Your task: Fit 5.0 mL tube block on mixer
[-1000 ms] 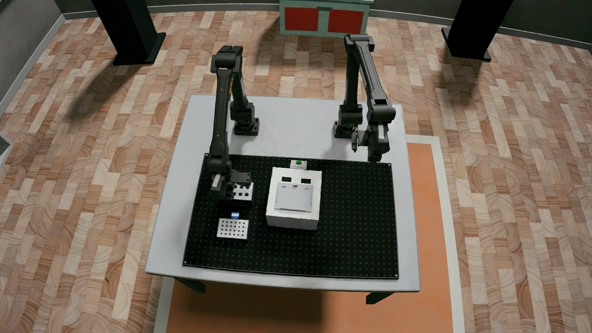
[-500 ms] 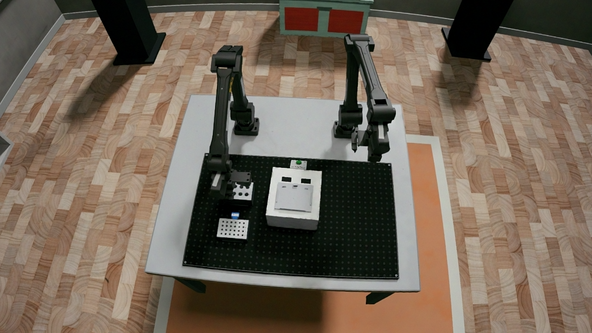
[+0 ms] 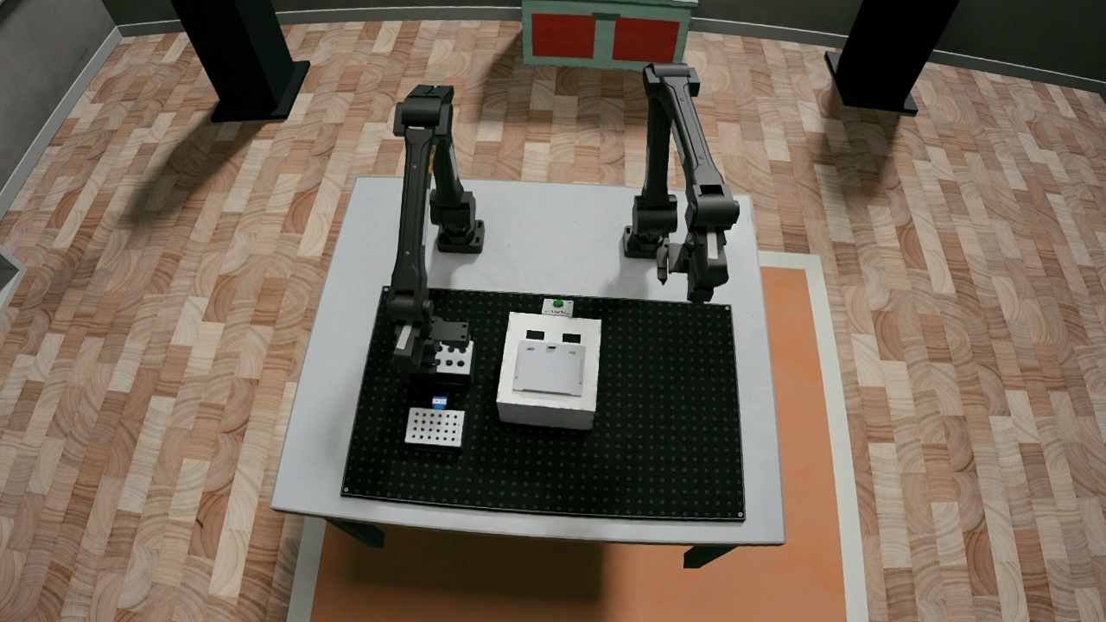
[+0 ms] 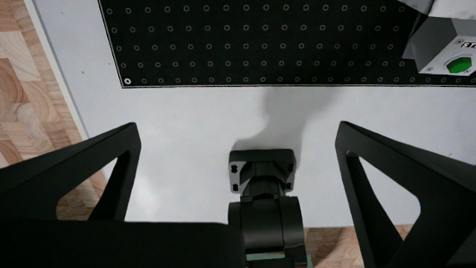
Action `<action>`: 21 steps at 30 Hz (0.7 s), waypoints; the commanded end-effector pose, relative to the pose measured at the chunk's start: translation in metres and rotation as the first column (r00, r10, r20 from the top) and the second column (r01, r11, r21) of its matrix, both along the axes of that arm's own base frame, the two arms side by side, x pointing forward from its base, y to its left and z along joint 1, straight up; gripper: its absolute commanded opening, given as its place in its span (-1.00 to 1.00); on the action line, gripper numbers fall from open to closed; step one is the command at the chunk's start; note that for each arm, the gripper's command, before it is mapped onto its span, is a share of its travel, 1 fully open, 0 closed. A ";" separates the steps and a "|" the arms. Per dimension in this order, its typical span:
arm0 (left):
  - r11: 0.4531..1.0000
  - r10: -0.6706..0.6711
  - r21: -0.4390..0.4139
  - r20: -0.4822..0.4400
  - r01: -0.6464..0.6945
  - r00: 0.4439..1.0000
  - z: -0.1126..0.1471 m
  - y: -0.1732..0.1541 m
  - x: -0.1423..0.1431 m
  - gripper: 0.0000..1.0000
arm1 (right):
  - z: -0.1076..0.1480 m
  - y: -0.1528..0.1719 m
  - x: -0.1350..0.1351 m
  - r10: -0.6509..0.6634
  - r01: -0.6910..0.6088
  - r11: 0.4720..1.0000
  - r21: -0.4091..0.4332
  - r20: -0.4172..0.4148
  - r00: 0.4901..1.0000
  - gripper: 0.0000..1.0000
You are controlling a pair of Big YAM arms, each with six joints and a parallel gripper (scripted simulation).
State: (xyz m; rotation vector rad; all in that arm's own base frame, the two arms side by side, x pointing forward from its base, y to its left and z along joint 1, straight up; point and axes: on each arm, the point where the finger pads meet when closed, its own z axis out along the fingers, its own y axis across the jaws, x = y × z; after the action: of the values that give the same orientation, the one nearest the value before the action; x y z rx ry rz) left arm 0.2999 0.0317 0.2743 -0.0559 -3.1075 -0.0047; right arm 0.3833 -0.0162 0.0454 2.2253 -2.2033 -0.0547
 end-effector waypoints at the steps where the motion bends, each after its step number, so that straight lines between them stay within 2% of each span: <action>1: 1.000 -0.009 0.007 0.033 0.008 0.999 0.012 -0.001 0.006 1.00 | 0.043 -0.003 0.040 0.000 0.000 1.000 0.002 0.115 0.993 -1.00; 11: 1.000 -0.009 0.005 0.007 0.009 1.000 0.002 -0.002 0.001 1.00 | 0.047 -0.003 0.038 -0.001 0.000 1.000 0.002 0.125 0.992 -1.00; 21: 1.000 -0.009 0.007 0.033 0.009 0.999 0.011 -0.001 0.006 1.00 | 0.035 -0.002 0.025 -0.001 0.001 1.000 0.004 0.092 0.996 -1.00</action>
State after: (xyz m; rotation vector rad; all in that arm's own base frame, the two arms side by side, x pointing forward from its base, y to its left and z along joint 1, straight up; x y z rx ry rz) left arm 0.2991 0.0316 0.2731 -0.0559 -3.1041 -0.0041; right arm 0.3844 -0.0163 0.0471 2.2277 -2.2057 -0.0491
